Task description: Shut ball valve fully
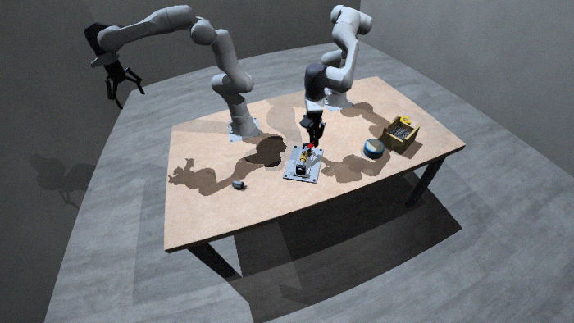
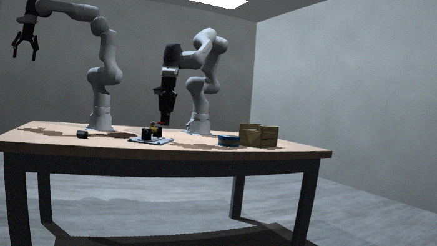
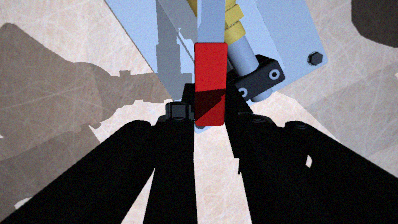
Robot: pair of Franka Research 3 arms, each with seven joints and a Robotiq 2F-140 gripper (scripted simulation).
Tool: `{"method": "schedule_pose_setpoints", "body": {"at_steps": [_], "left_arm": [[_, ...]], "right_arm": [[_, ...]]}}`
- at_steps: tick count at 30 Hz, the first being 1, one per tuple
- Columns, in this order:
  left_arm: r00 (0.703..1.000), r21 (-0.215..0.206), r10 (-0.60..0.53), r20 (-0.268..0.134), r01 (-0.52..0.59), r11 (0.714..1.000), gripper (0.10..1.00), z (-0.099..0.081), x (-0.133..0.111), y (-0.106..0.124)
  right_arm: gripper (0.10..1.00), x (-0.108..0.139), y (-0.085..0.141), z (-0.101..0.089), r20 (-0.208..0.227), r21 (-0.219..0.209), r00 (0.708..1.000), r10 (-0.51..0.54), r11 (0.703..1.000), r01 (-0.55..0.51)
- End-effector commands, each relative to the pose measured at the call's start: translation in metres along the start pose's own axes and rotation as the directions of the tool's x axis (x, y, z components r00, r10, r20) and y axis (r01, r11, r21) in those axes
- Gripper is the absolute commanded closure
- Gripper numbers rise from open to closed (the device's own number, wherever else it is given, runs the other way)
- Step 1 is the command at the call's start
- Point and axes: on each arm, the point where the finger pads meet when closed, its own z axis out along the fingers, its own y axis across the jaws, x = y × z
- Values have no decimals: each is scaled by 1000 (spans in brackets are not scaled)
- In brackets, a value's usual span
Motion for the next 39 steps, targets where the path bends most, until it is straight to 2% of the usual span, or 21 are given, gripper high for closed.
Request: {"method": "schedule_pose_setpoints", "body": {"at_steps": [1, 39], "left_arm": [[996, -1, 87, 4, -87, 996, 999, 2, -1, 0], [960, -1, 280, 3, -280, 960, 999, 2, 1, -15]], "right_arm": [[98, 0, 0, 0, 0, 0, 1000, 0, 1000, 0], [98, 0, 0, 0, 0, 0, 1000, 0, 1000, 0]]}}
